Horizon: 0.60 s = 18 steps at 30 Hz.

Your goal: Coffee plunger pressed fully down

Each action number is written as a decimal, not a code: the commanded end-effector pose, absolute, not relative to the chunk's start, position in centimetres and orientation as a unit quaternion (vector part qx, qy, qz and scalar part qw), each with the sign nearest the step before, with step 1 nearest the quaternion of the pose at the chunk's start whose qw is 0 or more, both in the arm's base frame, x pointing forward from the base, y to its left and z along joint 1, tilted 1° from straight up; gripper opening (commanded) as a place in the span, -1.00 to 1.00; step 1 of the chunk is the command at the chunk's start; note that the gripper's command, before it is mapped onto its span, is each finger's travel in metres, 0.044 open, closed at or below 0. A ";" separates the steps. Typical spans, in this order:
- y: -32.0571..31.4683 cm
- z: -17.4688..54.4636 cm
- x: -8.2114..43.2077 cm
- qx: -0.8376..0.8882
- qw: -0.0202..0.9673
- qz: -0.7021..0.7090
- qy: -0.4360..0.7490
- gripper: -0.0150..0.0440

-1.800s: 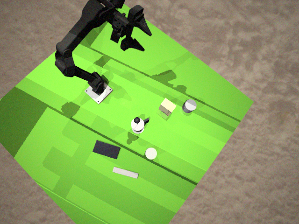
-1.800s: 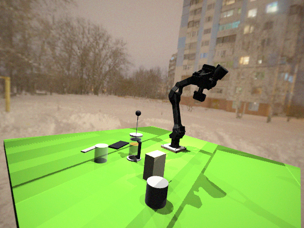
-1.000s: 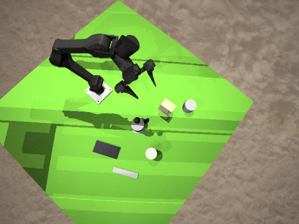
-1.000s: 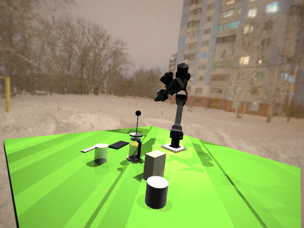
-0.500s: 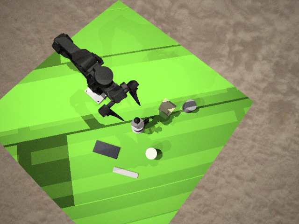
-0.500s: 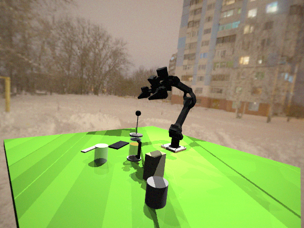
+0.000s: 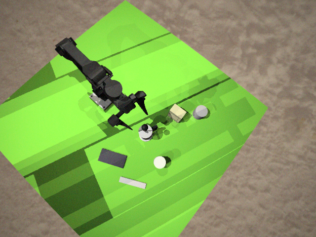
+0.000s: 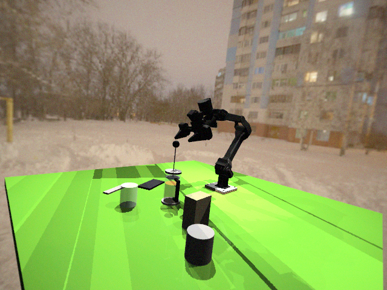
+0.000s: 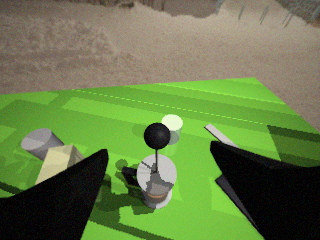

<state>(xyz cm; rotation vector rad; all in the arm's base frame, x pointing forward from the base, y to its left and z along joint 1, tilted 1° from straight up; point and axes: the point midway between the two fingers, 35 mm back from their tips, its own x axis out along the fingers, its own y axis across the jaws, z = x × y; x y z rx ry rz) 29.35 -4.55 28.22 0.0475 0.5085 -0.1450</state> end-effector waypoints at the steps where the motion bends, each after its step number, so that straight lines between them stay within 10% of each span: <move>1: -4.5 28.6 29.3 0.021 0.967 -0.070 0.245 1.00; 18: -4.8 27.3 31.6 0.021 0.967 -0.070 0.244 1.00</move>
